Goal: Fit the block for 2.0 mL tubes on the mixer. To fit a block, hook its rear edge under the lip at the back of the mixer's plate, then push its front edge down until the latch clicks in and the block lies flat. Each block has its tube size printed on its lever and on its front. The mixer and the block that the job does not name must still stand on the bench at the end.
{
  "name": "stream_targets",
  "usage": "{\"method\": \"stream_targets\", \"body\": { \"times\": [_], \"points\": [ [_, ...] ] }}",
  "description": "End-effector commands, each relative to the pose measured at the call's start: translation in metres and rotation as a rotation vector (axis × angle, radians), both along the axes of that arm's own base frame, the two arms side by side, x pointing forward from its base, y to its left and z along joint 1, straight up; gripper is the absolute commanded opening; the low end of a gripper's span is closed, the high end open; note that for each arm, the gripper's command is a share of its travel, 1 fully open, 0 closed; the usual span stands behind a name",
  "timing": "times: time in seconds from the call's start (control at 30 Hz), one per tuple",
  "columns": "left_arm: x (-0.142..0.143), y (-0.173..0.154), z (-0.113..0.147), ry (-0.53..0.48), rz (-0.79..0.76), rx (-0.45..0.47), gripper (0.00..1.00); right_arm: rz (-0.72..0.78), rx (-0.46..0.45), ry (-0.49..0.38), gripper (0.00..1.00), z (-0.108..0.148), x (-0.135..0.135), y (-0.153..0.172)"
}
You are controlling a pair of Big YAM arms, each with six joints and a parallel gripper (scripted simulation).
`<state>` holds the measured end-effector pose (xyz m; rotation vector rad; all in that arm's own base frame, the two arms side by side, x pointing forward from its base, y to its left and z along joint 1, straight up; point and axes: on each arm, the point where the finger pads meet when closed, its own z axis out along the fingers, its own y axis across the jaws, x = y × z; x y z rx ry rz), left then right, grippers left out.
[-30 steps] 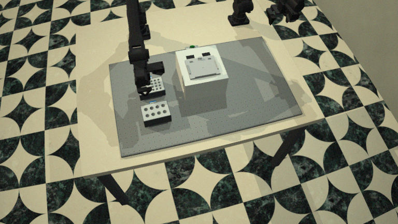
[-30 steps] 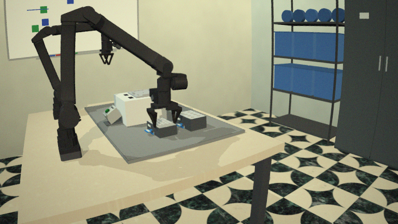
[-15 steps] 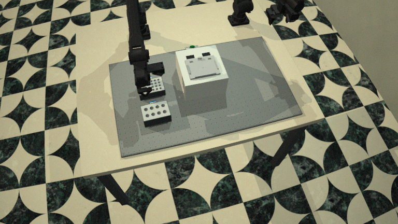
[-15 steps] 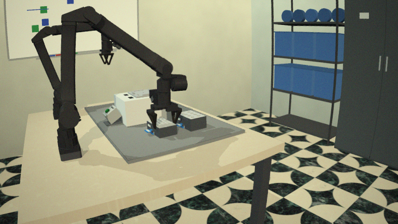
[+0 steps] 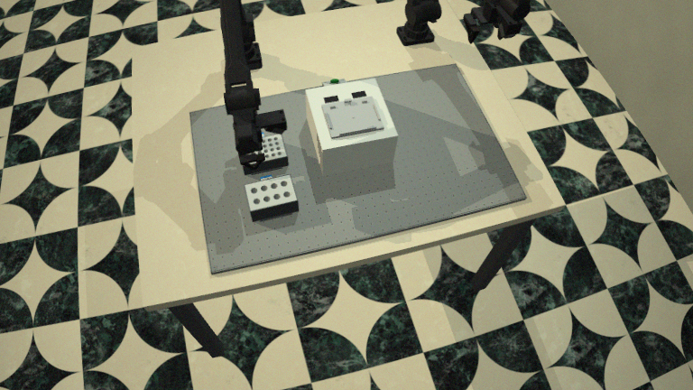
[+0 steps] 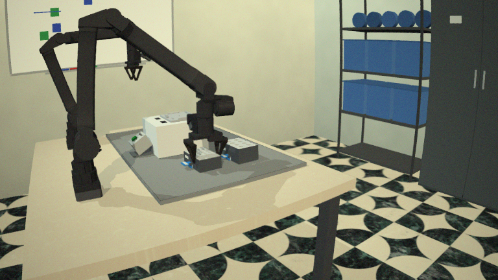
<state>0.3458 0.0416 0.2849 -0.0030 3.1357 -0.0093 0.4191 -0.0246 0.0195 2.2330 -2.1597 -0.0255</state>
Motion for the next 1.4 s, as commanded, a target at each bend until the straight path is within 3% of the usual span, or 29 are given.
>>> {"method": "stream_targets", "body": {
  "times": [0.0, 0.73, 1.0, 1.37],
  "points": [
    [0.014, -0.001, 0.031, -0.083, -0.017, 0.010, 1.00, 0.007, 0.002, -0.017, 1.00, 0.001, 0.006, -0.001],
    [-0.004, -0.004, -0.001, 0.000, -0.017, -0.001, 1.00, 0.007, 0.000, -0.051, 1.00, 0.019, 0.024, -0.002],
    [0.000, 0.002, 0.008, -0.021, 0.001, 0.002, 1.00, 0.007, -0.002, -0.079, 1.00, 0.029, 0.028, -0.002],
    [0.007, 0.005, 0.022, -0.056, 0.006, 0.006, 1.00, 0.007, -0.001, -0.044, 1.00, 0.018, 0.011, -0.001]
  ]
}}
